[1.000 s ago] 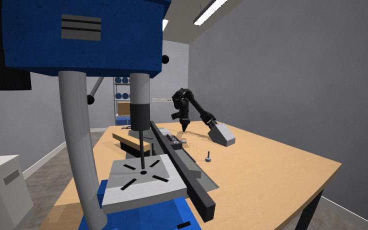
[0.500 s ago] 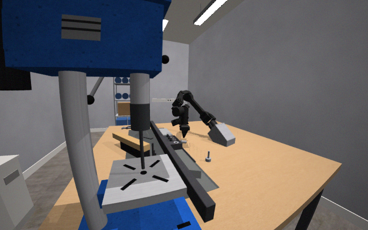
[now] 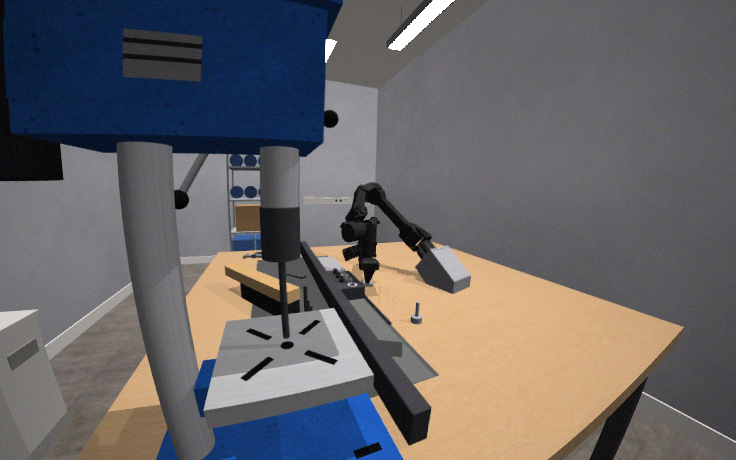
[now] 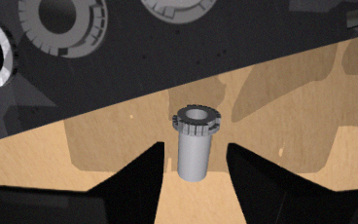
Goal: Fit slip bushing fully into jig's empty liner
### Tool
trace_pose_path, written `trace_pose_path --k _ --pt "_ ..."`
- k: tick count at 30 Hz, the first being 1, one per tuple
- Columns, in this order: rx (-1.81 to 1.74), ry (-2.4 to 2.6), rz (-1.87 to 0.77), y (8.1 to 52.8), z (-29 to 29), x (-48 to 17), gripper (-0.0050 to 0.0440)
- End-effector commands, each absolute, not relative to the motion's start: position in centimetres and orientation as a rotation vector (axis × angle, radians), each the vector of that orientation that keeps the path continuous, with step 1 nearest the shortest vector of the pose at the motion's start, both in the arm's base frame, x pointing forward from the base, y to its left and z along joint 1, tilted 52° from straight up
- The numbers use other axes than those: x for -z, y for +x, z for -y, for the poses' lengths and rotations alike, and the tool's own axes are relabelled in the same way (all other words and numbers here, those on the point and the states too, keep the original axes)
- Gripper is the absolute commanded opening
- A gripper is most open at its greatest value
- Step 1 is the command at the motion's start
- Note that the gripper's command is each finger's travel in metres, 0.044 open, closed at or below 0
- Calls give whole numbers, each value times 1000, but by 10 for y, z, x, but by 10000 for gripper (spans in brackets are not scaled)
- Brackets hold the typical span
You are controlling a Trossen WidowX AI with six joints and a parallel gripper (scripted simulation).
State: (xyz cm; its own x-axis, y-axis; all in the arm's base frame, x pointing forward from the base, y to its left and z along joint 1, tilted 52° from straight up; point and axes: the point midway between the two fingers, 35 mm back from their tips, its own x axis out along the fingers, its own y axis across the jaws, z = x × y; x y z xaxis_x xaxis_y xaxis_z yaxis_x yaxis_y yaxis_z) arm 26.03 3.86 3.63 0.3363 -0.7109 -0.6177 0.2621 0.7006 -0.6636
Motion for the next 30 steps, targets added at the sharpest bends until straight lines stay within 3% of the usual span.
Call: trace_pose_path --k 1,7,10,17,26,30 --pt "670 -504 -1045 262 -33 -33 175" --pt "671 -507 -1047 264 -28 -28 175" --pt "670 -504 -1045 264 -28 -28 138" --pt "666 -491 -1039 266 -31 -30 135" --pt "666 -491 -1039 266 -31 -30 75" --pt "666 -491 -1039 266 -31 -30 74"
